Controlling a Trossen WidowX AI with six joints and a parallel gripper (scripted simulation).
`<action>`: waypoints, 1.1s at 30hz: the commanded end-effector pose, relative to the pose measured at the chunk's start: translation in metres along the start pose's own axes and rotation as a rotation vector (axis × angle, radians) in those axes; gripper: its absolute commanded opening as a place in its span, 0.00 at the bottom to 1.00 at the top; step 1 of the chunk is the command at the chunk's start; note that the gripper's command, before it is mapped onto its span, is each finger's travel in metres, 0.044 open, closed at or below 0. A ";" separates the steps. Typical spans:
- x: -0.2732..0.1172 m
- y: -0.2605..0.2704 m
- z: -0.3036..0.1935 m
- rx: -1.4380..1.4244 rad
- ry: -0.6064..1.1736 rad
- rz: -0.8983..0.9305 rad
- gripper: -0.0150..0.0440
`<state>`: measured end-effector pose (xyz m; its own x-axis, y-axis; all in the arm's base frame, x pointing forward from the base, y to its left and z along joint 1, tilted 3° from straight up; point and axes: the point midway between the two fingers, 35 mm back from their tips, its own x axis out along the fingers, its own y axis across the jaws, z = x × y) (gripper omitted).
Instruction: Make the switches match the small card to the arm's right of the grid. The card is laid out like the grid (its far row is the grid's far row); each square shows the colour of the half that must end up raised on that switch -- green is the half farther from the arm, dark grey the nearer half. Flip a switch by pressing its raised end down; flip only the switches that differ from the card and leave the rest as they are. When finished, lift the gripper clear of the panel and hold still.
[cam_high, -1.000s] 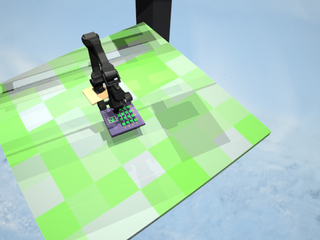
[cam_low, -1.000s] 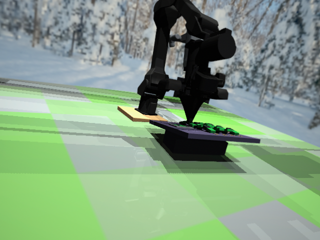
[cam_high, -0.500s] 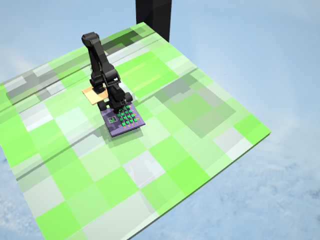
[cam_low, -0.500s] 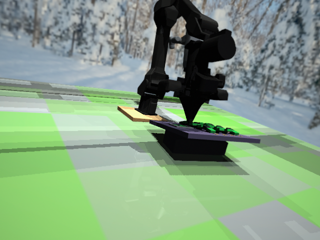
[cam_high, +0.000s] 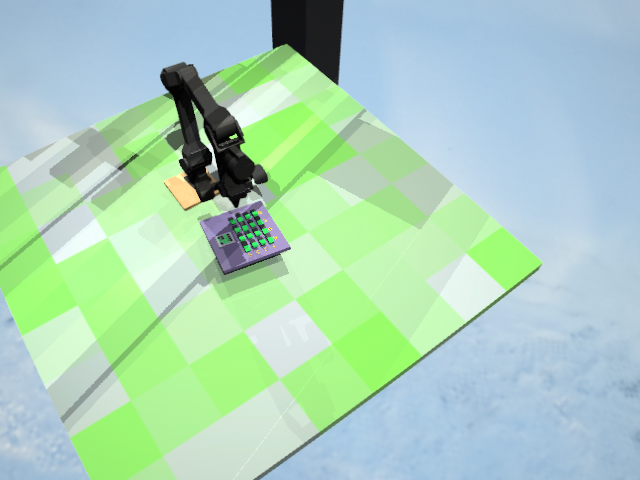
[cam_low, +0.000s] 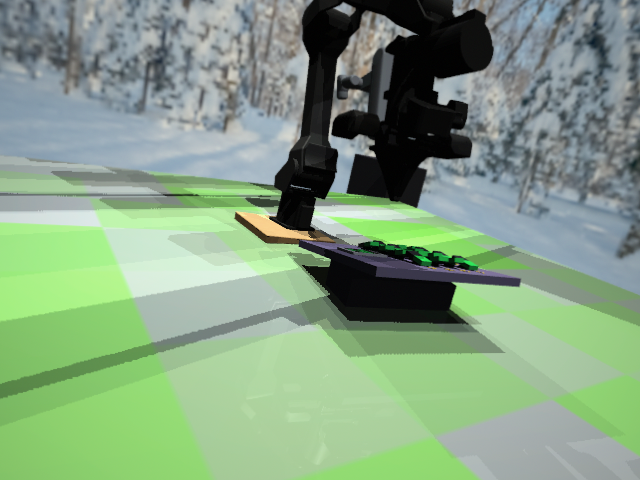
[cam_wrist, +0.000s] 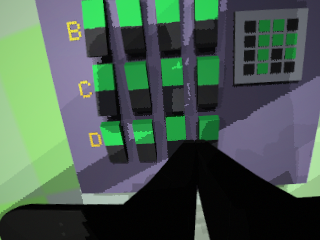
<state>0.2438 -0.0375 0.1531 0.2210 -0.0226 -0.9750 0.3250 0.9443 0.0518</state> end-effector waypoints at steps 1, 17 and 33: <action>-0.002 0.030 -0.009 -0.012 0.001 0.006 0.25; 0.041 0.054 -0.019 -0.012 0.025 0.009 0.25; 0.057 0.054 -0.018 -0.012 0.024 0.009 0.25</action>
<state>0.2574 0.0181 0.0989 0.2037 -0.0088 -0.9790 0.3118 0.9485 0.0563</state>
